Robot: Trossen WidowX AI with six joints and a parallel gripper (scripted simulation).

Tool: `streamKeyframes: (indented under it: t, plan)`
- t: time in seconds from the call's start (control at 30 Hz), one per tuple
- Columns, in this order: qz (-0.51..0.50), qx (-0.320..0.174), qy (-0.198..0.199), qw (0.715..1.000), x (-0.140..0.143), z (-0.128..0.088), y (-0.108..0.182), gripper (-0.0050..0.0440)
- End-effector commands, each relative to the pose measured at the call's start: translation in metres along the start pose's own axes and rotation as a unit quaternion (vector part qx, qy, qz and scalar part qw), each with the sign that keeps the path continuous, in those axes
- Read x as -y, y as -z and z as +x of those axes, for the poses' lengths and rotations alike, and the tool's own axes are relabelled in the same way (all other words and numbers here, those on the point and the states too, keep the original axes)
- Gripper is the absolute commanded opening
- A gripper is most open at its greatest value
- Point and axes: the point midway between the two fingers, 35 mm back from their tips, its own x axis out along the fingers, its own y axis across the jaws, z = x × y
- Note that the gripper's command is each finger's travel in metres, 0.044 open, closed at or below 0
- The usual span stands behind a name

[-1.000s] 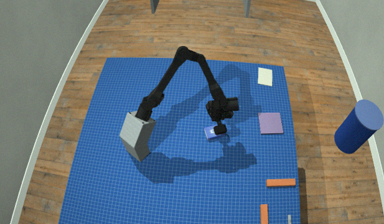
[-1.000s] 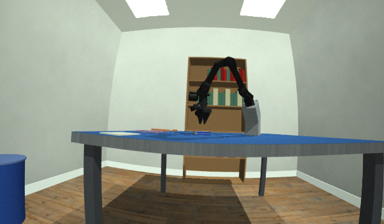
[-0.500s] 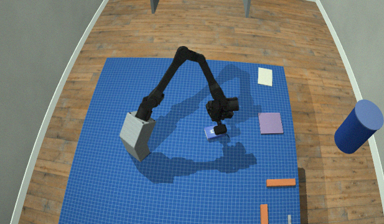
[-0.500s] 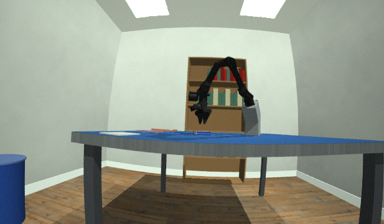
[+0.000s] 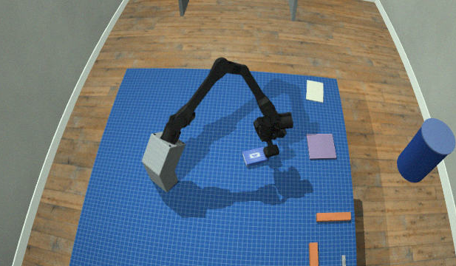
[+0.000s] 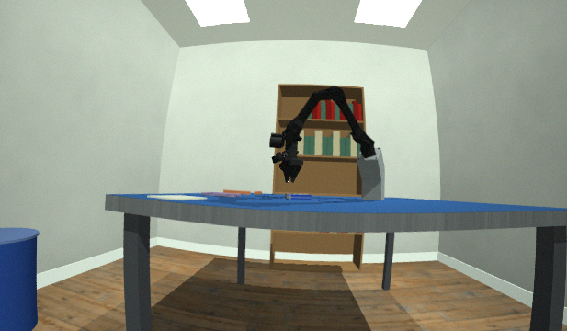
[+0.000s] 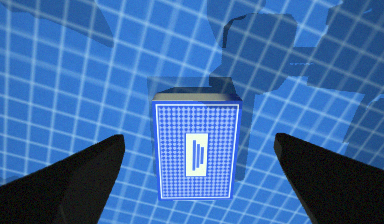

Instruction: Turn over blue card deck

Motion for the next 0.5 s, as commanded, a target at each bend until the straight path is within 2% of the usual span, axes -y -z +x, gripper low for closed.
streamKeyframes:
  t: [0.0,0.47]
  plan:
    - [-0.002,0.000,0.003,1.000,-0.0003,-0.0010,-0.0070,0.0415]
    - [-0.002,0.001,0.003,1.000,-0.0014,-0.0025,-0.0065,0.0415]
